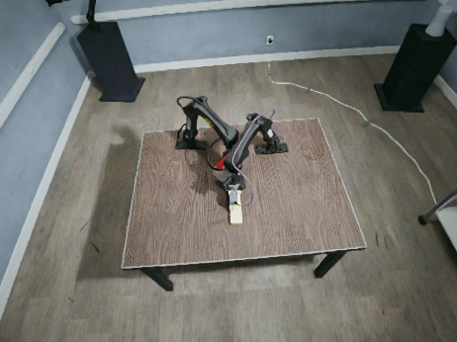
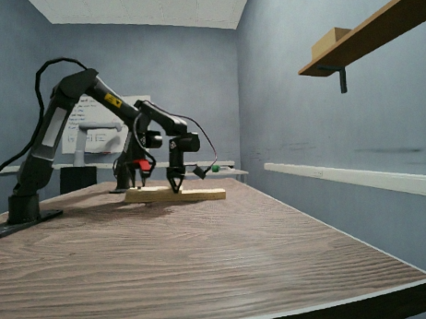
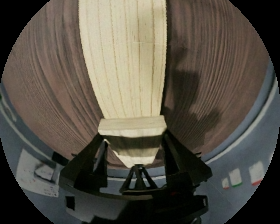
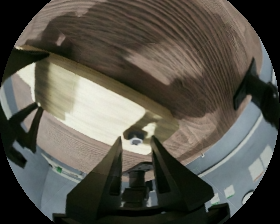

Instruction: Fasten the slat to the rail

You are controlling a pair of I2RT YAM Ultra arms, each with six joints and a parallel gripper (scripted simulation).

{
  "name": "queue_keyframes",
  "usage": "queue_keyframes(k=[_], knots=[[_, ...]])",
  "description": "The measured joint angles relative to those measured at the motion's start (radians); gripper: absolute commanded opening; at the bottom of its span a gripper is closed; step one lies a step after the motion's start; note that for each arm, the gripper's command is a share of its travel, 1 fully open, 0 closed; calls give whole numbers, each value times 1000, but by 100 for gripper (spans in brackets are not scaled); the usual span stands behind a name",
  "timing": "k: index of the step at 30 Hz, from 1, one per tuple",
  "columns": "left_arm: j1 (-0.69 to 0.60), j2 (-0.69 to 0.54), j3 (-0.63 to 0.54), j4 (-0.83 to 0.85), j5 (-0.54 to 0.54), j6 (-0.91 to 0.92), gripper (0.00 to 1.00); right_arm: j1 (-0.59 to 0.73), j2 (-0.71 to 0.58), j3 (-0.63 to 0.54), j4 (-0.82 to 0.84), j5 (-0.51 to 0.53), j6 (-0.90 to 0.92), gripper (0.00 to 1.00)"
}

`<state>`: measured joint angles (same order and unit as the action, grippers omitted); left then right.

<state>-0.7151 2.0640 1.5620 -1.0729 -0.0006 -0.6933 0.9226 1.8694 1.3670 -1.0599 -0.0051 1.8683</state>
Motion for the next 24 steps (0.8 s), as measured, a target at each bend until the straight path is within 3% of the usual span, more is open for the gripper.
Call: queue_keyframes(k=[4, 24], knots=[[0, 0, 0, 0, 0, 0, 72, 0, 0, 0, 0, 0, -106, 34], [0, 0, 0, 0, 0, 0, 72, 0, 0, 0, 0, 3, -982, 34]])
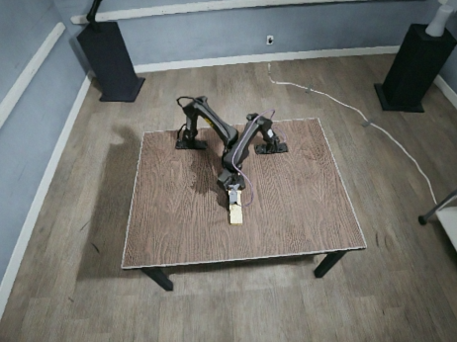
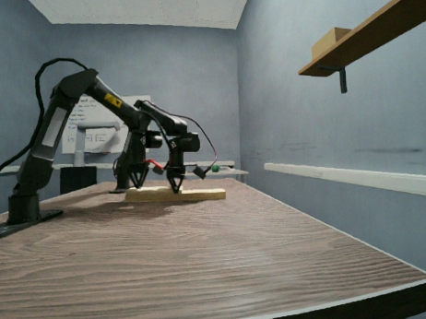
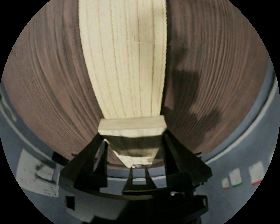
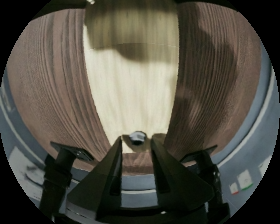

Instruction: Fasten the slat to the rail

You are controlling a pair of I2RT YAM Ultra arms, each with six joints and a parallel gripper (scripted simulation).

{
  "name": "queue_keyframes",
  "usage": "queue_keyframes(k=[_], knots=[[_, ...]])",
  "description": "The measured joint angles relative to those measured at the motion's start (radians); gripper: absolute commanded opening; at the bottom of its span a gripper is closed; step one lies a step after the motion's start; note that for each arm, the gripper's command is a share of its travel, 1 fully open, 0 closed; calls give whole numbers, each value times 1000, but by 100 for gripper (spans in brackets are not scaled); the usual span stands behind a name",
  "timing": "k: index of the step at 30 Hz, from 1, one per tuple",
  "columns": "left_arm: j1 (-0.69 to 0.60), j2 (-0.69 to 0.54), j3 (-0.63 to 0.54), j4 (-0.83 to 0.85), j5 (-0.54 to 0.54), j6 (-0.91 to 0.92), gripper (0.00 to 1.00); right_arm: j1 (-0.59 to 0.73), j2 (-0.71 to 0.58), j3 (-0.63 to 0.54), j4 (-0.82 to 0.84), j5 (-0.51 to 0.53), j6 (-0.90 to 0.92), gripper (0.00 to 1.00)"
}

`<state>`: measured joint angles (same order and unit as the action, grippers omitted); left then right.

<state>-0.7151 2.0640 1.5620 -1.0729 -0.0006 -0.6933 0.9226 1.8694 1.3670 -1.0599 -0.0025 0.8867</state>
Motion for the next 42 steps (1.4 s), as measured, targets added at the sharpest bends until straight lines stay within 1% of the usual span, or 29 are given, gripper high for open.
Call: queue_keyframes(k=[42], knots=[[0, 0, 0, 0, 0, 0, 72, 0, 0, 0, 0, 12, -1847, 34]])
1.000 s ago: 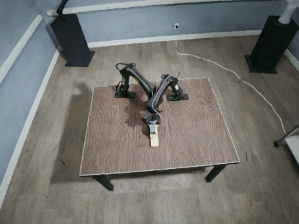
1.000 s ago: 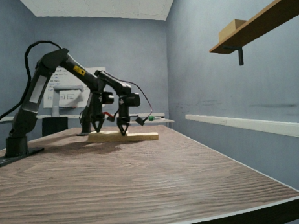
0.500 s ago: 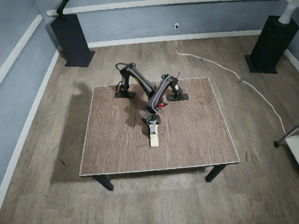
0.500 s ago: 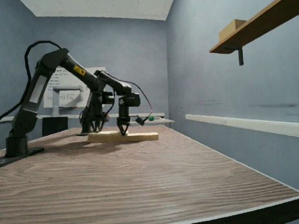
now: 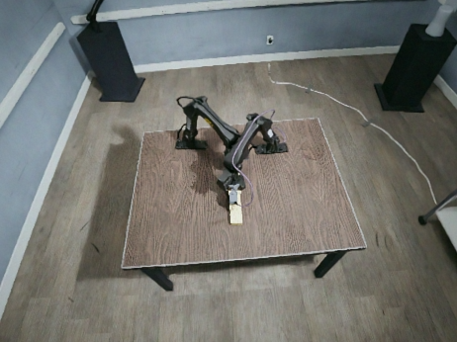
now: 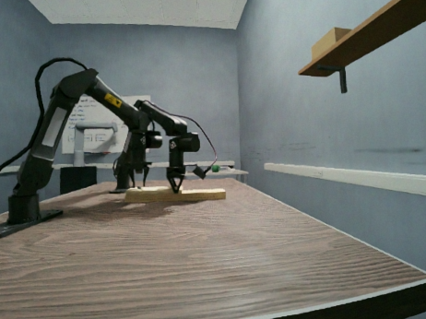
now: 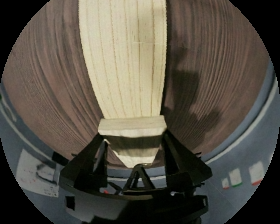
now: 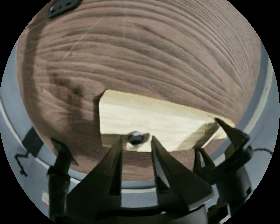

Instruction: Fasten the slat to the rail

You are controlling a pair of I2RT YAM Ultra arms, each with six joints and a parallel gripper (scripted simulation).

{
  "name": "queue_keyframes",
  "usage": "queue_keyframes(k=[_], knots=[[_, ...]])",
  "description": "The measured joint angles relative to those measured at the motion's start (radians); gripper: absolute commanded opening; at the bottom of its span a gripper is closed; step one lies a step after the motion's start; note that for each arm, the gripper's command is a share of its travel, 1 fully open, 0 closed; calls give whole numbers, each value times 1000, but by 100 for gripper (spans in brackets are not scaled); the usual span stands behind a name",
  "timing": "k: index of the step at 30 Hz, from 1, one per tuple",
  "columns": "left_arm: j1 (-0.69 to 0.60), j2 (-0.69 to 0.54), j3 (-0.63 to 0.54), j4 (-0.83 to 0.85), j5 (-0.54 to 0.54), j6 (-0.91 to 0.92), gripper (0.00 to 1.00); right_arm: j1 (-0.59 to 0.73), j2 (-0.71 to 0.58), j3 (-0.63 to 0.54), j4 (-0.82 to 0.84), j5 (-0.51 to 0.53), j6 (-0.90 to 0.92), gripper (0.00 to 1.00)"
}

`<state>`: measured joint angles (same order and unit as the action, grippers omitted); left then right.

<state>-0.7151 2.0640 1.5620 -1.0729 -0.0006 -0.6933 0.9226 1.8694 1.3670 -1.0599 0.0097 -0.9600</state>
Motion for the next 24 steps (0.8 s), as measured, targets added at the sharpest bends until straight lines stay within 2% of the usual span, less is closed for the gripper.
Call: queue_keyframes(k=[5, 9, 24], knots=[[0, 0, 0, 0, 0, 0, 72, 0, 0, 0, -2, 0, -177, 34], [0, 0, 0, 0, 0, 0, 72, 0, 0, 0, -5, 0, -251, 34], [0, 0, 0, 0, 0, 0, 72, 0, 0, 0, -9, 0, -305, 34]])
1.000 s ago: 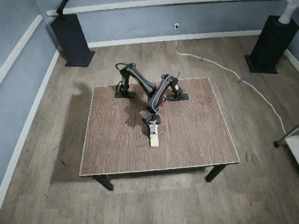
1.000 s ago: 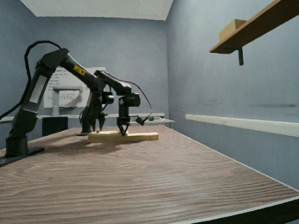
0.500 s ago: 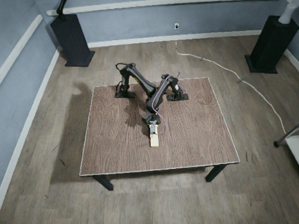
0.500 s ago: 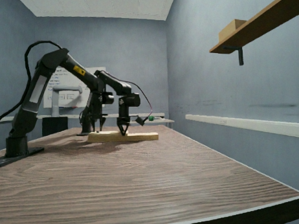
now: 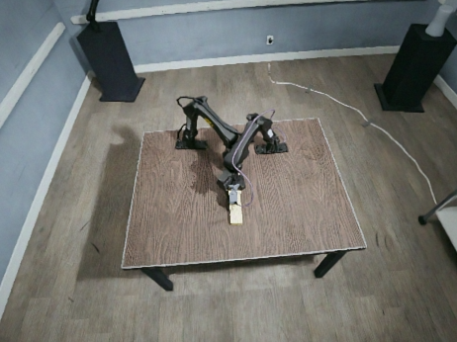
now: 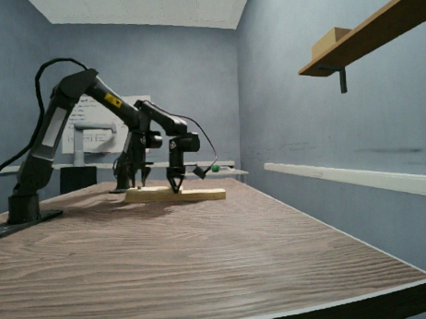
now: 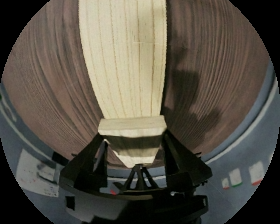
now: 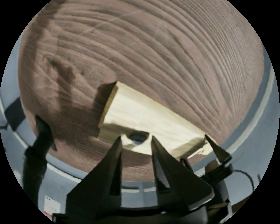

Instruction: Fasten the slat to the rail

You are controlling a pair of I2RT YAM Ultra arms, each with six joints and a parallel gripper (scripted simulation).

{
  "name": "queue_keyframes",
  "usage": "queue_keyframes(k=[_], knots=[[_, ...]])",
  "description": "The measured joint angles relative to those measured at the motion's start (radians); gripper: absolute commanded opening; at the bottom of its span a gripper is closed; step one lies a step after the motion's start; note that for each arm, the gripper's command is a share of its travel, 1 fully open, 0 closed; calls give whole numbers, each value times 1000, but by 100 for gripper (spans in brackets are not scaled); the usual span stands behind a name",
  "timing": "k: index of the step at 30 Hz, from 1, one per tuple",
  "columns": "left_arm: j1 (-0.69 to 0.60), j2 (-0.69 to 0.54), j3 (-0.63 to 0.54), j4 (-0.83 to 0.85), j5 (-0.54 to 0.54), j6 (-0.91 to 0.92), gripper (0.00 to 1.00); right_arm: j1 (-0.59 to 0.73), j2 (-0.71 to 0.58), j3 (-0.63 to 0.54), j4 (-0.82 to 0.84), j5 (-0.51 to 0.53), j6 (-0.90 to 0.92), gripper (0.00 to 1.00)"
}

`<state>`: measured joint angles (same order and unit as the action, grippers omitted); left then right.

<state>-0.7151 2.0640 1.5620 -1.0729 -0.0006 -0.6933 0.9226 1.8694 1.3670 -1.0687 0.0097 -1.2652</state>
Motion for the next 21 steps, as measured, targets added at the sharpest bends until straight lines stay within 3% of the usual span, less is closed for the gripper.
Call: queue_keyframes(k=[12, 21], knots=[[0, 0, 0, 0, 0, 0, 72, 0, 0, 0, 0, 0, -2, 31], [0, 0, 0, 0, 0, 0, 72, 0, 0, 0, 0, 0, -2, 18]])
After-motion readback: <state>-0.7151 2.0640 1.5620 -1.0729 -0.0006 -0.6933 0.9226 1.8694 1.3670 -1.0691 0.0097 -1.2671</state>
